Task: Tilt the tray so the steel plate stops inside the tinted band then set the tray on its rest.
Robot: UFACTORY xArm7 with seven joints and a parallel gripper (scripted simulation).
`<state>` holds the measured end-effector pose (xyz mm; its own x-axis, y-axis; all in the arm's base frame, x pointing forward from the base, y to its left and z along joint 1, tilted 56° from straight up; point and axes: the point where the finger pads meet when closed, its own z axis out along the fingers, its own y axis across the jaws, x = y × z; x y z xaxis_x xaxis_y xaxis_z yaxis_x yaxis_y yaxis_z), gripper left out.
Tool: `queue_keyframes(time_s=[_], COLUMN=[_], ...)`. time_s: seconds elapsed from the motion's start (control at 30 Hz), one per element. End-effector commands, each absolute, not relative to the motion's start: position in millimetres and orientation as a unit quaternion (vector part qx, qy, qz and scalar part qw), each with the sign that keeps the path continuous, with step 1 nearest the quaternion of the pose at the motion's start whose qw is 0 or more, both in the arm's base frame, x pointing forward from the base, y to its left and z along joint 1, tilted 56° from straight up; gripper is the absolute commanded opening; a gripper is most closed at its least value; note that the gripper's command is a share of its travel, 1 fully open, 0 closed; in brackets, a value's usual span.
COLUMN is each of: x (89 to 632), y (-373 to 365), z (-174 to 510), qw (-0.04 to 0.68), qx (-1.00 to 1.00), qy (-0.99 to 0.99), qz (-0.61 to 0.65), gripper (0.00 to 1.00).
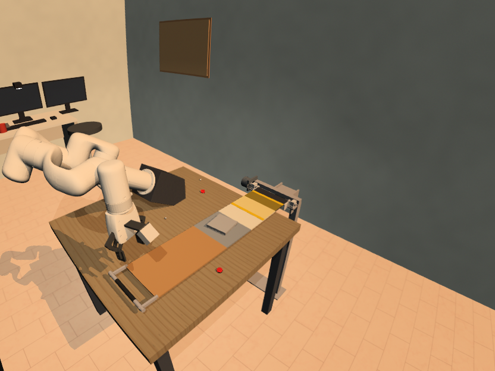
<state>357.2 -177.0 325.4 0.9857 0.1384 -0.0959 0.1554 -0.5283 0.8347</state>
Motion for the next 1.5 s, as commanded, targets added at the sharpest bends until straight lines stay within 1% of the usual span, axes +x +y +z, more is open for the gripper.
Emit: queue_keyframes(time_s=[0.0,0.37,1.47], x=[354,341,341], y=[-193,-228,-229], z=[337,359,359], qw=[0.476,0.469,0.469], qx=[0.879,0.880,0.881], qy=[0.034,-0.074,-0.056], qz=[0.002,0.020,0.011], gripper=[1.00,1.00,1.00])
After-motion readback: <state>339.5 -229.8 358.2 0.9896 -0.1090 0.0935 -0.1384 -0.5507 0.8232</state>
